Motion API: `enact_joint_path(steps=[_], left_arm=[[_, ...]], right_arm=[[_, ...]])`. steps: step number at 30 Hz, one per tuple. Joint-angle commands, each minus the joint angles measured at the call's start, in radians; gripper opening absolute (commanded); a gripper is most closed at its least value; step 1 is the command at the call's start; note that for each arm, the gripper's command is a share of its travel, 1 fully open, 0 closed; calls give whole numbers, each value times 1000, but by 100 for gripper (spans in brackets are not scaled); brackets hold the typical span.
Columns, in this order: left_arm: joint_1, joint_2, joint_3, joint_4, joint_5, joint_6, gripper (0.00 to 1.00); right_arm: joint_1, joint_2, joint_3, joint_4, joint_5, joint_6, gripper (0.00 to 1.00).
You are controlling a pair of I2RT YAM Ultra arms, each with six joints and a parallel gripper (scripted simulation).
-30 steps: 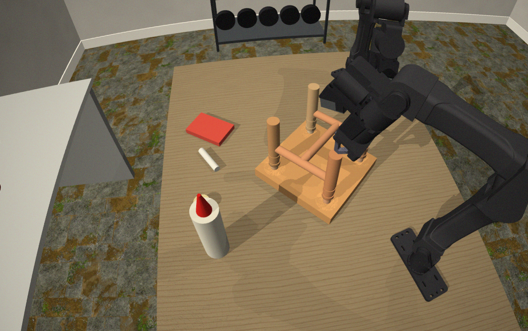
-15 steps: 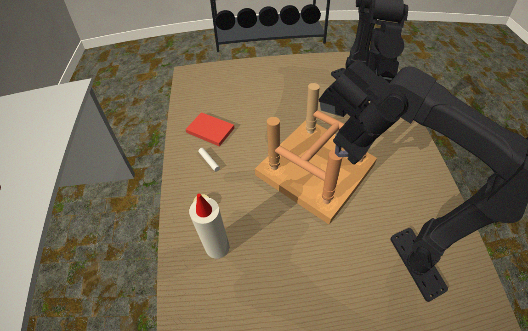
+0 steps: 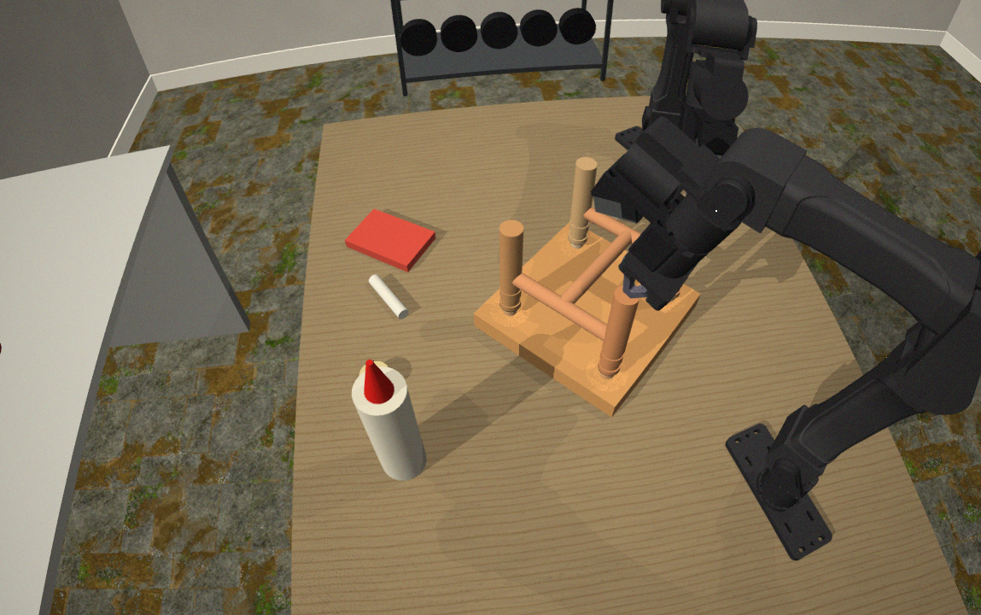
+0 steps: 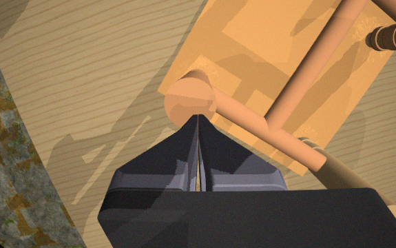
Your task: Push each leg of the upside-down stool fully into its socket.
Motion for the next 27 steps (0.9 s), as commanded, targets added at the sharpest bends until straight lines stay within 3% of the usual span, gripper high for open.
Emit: enact_joint_path(steps=[1,11,12,14,16,17,27], left_arm=[[-1,14,-17,-12,2,1,0],[-2,26,-72,-23,7,-2,0],[-5,-26,2,11,-6,5,0],[-5,14,4,10,2,5,0],[-5,-2,8,2,0,5,0],[0,14,-33,-16,-4,1,0],[0,29,-54,-60,4,1,0]], right_arm=[[1,-14,32,23,9,-4,0],[-3,22,-76,-13,3,-6,0],[-1,-23,-2,22,-15,-4,0],[-1,0,16,6,-9,-3,0],[0,19,-40,-4,-13,0,0],[0,22,-42,-11,-12,-1,0],[0,49,-56,-62,-7,-1,0]])
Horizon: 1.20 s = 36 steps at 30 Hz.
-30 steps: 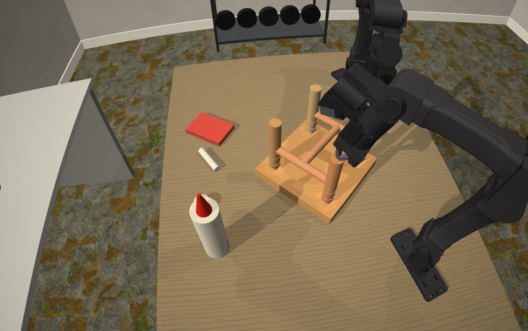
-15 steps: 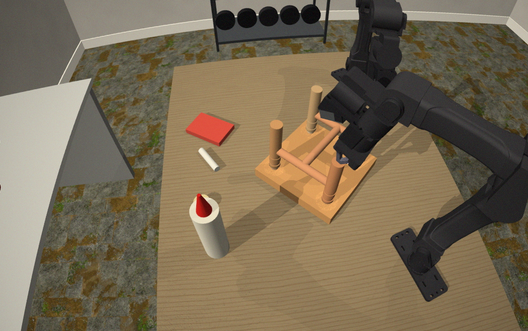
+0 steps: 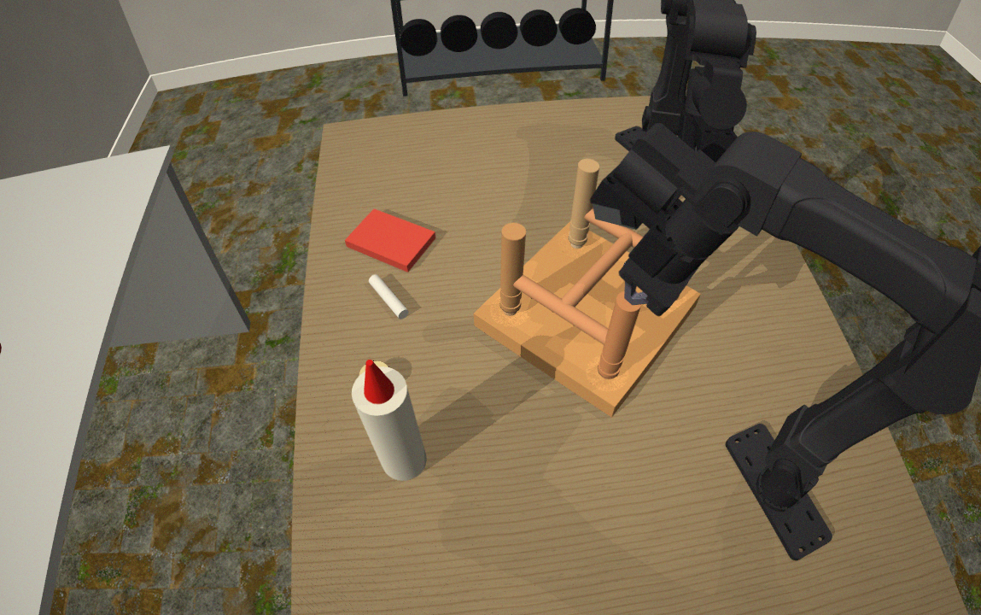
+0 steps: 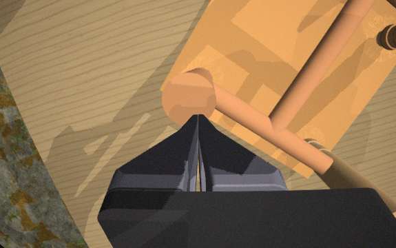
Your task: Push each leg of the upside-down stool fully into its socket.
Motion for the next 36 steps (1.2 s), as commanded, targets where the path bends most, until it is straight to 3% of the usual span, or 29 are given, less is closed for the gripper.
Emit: enact_joint_path(steps=[1,13,18,19,21,24,36], left_arm=[[0,28,-35,-61,11,0,0],[0,51,-63,-115,12,0,0],[1,68,-83,-123,13,0,0],[-3,-4,20,-7,0,5,0],[-3,-1,8,-12,3,5,0],[0,29,-26,-42,4,1,0],[1,52,-42,-98,9,0,0]], right_arm=[[1,43,-33,-87,8,-1,0],[-2,70,-56,-149,9,-5,0],[-12,42,-132,-113,-1,-19,0],[-1,-8,1,24,-24,-8,0],[-1,22,22,7,-22,-6,0],[0,21,-35,-3,-23,-5,0],[0,50,-51,-71,-16,-5,0]])
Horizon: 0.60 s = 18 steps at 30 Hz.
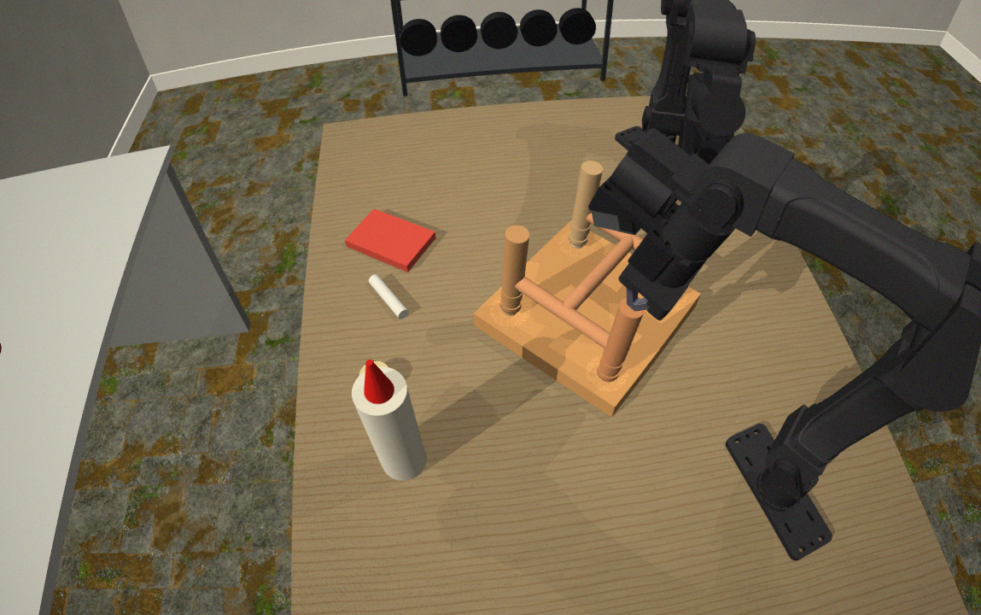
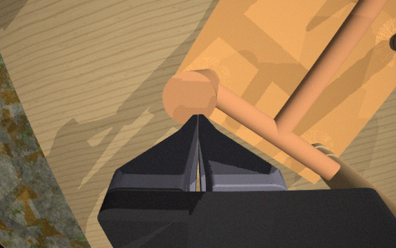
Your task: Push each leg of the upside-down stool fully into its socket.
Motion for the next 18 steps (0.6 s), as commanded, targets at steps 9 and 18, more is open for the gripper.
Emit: enact_joint_path(steps=[9,18], left_arm=[[1,56,-44,-134,11,0,0],[1,54,-67,-158,11,-1,0]], right_arm=[[0,66,-40,-159,15,-1,0],[-1,21,-131,-122,14,-3,0]])
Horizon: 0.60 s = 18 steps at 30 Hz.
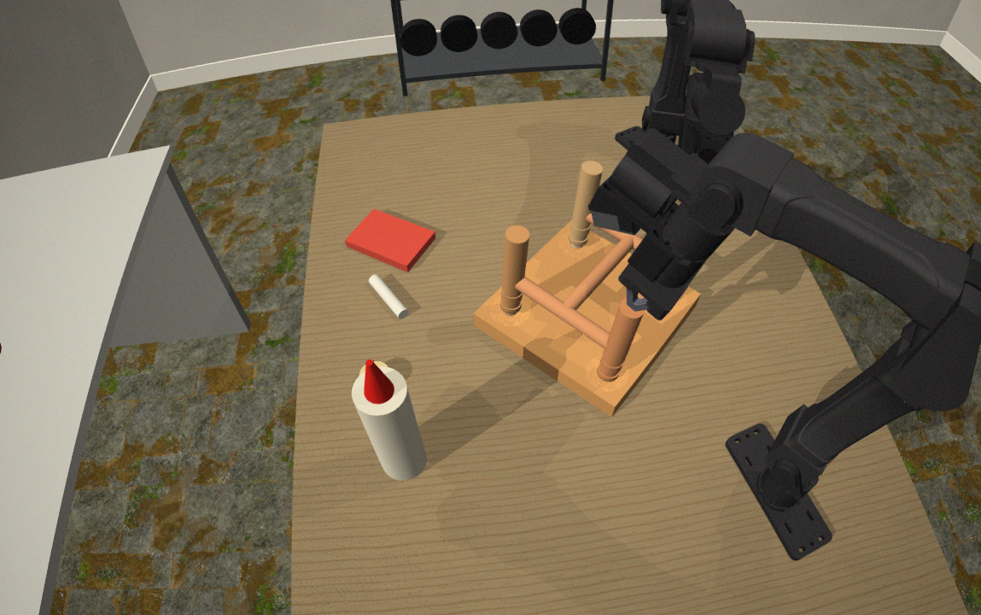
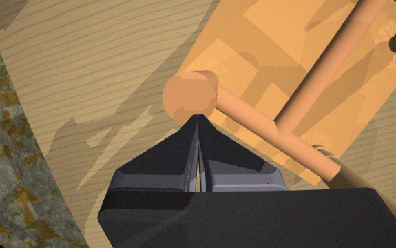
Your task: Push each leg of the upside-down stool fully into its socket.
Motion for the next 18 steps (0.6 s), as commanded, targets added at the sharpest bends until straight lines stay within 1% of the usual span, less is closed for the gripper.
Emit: enact_joint_path(steps=[1,8,10,11,17,18], left_arm=[[1,46,-78,-153,11,-1,0],[-1,-10,-150,-123,9,-3,0],[-1,-10,-150,-123,9,-3,0],[-2,-45,-178,-105,8,-4,0],[-4,-115,-241,-44,5,-6,0],[-5,-130,-121,138,1,5,0]], right_arm=[[-2,21,-126,-132,14,-4,0],[-3,-41,-206,-66,12,-5,0],[-3,-41,-206,-66,12,-5,0],[-3,-56,-230,-42,12,-5,0],[-3,-100,-285,1,12,-6,0],[2,-135,-180,140,9,-1,0]])
